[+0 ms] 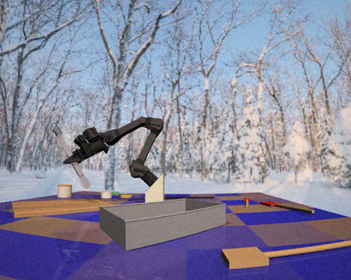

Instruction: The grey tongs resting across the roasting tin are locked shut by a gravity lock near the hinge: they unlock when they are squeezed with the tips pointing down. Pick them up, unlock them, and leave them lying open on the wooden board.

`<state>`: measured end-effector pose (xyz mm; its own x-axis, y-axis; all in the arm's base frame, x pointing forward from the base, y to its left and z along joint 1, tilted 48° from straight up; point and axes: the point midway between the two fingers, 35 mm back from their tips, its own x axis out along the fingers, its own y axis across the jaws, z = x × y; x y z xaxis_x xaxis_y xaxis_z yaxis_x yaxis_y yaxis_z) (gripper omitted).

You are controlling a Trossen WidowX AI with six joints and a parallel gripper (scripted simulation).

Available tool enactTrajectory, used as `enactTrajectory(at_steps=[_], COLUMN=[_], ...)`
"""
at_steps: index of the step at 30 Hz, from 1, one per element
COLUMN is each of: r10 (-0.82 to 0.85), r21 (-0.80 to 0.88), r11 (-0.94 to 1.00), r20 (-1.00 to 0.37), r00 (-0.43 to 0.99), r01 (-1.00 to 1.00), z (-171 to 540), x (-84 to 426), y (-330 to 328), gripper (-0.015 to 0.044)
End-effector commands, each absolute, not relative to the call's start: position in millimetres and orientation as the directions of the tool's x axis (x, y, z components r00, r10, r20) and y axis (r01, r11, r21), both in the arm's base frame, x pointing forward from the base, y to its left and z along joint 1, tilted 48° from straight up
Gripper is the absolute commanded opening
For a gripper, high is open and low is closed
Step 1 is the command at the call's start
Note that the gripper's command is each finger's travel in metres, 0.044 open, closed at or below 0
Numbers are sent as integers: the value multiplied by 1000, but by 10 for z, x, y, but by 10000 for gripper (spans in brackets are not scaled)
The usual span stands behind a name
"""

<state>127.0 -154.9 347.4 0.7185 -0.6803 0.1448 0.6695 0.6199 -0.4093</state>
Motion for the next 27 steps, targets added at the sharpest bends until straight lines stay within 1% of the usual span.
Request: enactTrajectory(at_steps=[1, 15, 27], r10=[-700, -746, -744], r21=[-355, -211, -172], r11=[641, 666, 645], r20=[92, -152, -364], r00=[708, 649, 560], r01=[681, 716, 745], z=[3529, 3471, 3388], x=[1294, 1376, 1429], y=[-1594, -1750, -1802], gripper=[-150, -150, -150])
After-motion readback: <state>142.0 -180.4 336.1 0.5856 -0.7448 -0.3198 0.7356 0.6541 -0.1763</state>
